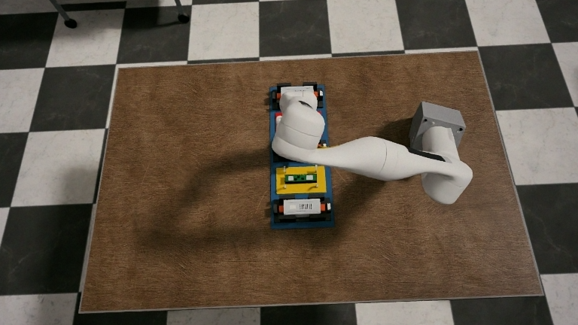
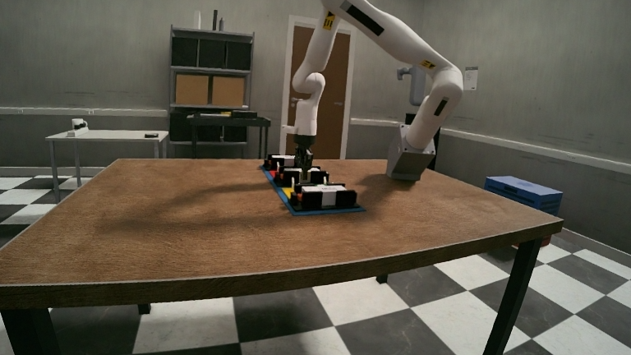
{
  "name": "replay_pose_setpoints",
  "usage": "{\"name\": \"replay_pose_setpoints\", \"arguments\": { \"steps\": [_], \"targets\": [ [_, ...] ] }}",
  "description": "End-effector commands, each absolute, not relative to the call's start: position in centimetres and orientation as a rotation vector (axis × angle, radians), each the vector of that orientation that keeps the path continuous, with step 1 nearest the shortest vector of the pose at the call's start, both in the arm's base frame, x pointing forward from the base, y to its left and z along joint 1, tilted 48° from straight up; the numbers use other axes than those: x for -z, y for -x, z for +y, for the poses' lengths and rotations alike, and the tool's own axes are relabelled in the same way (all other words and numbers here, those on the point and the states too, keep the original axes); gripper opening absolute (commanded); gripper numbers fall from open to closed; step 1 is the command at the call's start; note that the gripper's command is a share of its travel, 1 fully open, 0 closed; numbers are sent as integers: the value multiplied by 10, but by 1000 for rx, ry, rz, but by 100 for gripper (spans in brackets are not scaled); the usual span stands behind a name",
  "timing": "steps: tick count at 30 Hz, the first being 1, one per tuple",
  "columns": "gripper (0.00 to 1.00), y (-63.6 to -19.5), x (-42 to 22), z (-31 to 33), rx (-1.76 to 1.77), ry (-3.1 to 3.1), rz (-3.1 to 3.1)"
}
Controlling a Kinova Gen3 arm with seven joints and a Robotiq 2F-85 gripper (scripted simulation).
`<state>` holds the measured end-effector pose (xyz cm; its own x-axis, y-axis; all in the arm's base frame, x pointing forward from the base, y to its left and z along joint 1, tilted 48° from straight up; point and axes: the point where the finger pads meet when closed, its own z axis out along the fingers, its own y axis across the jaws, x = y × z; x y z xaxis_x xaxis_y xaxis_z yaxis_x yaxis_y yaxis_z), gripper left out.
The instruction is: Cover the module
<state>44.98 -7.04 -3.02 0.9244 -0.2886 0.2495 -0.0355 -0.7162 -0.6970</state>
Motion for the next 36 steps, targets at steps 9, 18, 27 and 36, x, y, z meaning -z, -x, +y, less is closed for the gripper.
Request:
{"name": "replay_pose_setpoints", "arguments": {
  "steps": [9, 18, 27, 36],
  "targets": [
    [0, -450, 30, -71, 446, 2340, 230],
    [0, -450, 30, -71, 446, 2340, 230],
    [0, -441, 14, -86, 446, 2340, 230],
    [0, -439, 10, -90, 446, 2340, 230]
  ]
}}
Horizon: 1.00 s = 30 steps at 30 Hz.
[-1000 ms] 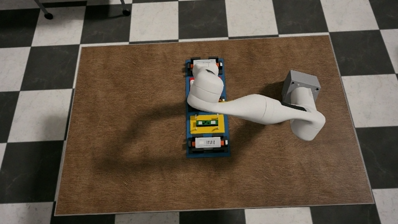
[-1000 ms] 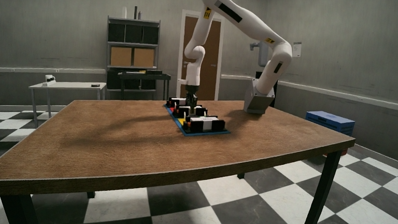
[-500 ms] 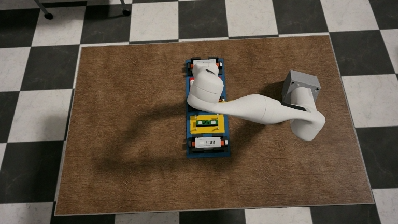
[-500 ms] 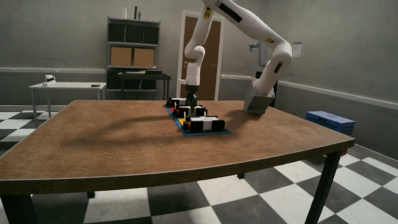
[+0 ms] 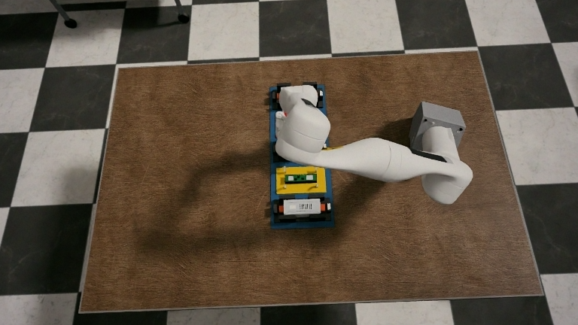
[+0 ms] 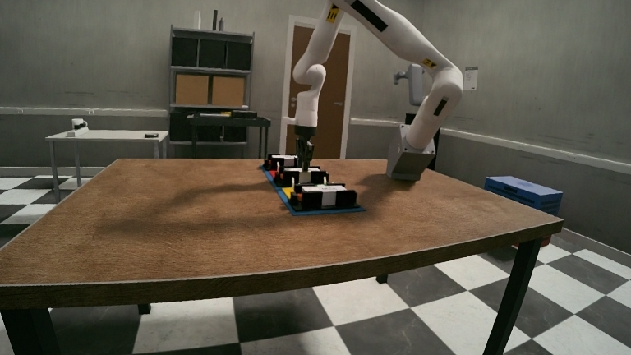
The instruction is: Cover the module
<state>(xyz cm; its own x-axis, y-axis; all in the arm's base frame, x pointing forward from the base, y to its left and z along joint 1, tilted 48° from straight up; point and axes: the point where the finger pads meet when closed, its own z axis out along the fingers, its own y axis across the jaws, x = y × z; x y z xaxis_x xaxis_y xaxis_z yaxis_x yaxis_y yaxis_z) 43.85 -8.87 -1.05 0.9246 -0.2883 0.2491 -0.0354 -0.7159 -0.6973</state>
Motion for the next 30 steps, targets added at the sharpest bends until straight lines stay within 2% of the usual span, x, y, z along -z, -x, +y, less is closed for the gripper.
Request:
{"name": "replay_pose_setpoints", "arguments": {
  "steps": [1, 30],
  "targets": [
    [0, -438, 8, -92, 446, 2340, 230],
    [1, -427, -10, -109, 446, 2340, 230]
  ]
}}
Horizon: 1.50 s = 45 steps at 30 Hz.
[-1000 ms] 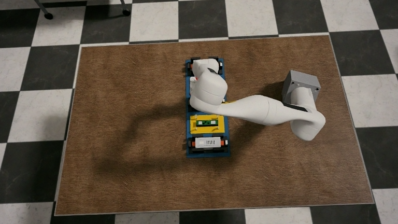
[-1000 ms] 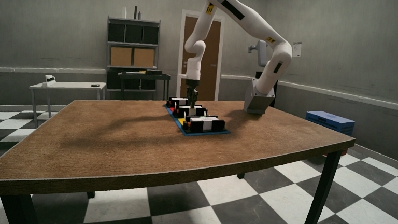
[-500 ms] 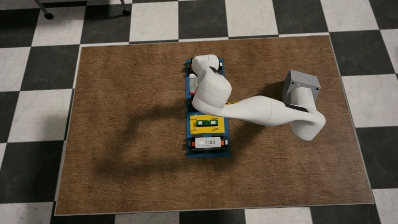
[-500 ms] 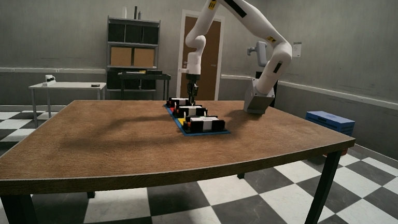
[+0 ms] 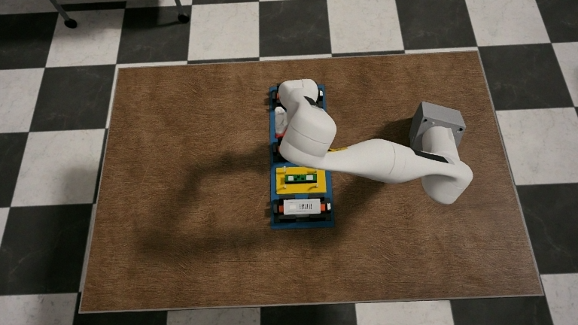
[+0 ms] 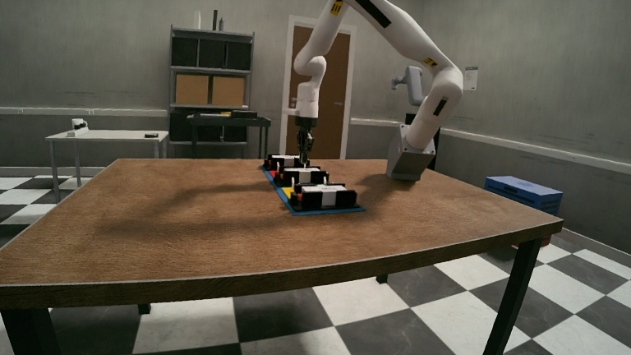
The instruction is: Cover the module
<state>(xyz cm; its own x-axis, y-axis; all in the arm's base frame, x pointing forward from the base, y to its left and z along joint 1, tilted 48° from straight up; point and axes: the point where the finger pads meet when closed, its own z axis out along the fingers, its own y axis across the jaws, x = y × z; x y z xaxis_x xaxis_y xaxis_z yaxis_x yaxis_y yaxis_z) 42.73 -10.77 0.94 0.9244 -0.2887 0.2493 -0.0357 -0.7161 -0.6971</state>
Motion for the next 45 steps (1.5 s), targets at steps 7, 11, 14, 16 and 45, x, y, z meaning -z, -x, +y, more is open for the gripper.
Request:
{"name": "replay_pose_setpoints", "arguments": {
  "steps": [7, 11, 14, 16, 45],
  "targets": [
    [0, -427, -10, -109, 446, 2340, 230],
    [0, -427, -10, -109, 446, 2340, 230],
    [0, -427, -10, -109, 446, 2340, 230],
    [0, -427, -10, -109, 446, 2340, 230],
    [100, -427, -10, -109, 446, 2340, 230]
  ]
}}
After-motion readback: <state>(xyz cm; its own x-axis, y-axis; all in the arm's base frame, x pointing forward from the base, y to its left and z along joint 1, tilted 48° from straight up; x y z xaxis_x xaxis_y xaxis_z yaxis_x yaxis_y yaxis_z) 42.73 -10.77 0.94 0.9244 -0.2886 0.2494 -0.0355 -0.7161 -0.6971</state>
